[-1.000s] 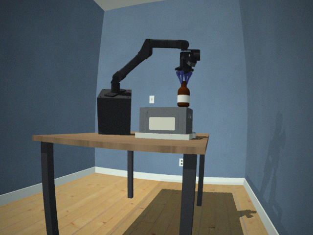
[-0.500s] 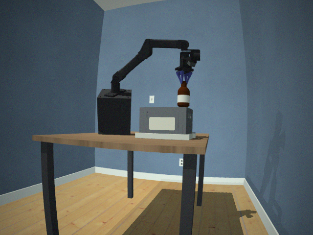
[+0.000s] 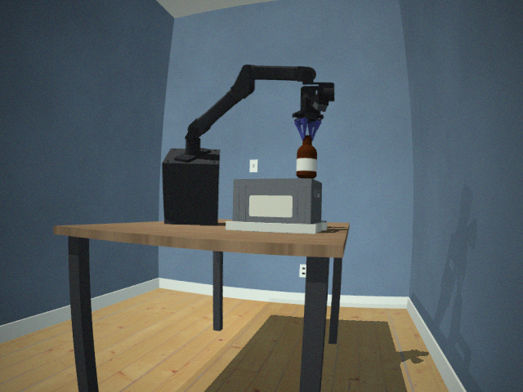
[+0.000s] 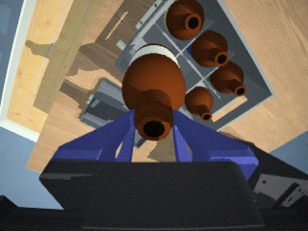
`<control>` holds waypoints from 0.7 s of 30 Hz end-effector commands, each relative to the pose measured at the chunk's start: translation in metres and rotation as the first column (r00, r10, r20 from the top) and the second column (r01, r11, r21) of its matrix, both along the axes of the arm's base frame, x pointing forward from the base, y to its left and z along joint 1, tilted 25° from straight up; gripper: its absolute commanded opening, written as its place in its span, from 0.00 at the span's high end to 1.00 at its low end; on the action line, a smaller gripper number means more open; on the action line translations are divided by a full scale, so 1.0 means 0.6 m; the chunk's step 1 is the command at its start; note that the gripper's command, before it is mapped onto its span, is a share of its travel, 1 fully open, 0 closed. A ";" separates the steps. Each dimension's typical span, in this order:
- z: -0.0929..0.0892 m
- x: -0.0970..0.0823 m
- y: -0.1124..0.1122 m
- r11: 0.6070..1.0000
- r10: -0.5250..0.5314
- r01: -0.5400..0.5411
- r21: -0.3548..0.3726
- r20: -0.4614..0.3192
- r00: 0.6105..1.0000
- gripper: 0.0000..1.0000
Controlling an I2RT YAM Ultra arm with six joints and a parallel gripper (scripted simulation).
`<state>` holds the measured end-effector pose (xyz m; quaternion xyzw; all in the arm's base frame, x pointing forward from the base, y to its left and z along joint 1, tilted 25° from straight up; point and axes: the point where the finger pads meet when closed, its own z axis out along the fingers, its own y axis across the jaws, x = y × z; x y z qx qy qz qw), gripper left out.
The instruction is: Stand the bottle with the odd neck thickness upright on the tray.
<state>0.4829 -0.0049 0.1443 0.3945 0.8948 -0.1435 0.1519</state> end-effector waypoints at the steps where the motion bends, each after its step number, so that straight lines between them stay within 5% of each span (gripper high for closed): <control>1: 0.044 0.002 0.025 1.000 0.026 -0.026 -0.002 0.058 0.998 1.00; 21: 0.046 0.002 0.025 1.000 0.026 -0.026 -0.001 0.060 0.998 1.00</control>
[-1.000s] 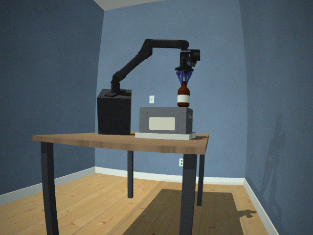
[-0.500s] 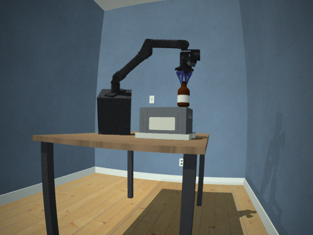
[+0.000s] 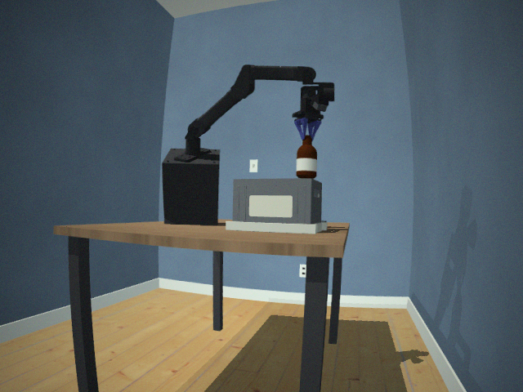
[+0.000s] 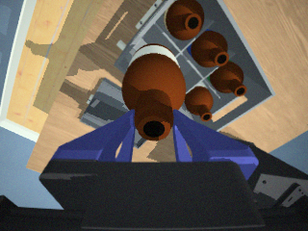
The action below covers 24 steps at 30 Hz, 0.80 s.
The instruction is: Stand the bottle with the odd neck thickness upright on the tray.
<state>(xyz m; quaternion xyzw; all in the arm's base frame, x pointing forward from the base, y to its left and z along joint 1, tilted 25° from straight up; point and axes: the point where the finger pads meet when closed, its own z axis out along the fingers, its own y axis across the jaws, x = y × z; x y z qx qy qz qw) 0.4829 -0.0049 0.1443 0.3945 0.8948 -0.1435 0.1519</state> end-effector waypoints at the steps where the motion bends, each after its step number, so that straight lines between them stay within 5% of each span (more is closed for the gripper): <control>1: 0.047 0.002 0.025 1.000 0.026 -0.026 -0.001 0.062 0.998 1.00; 24: 0.036 0.004 0.026 1.000 0.026 -0.026 -0.001 0.064 0.998 1.00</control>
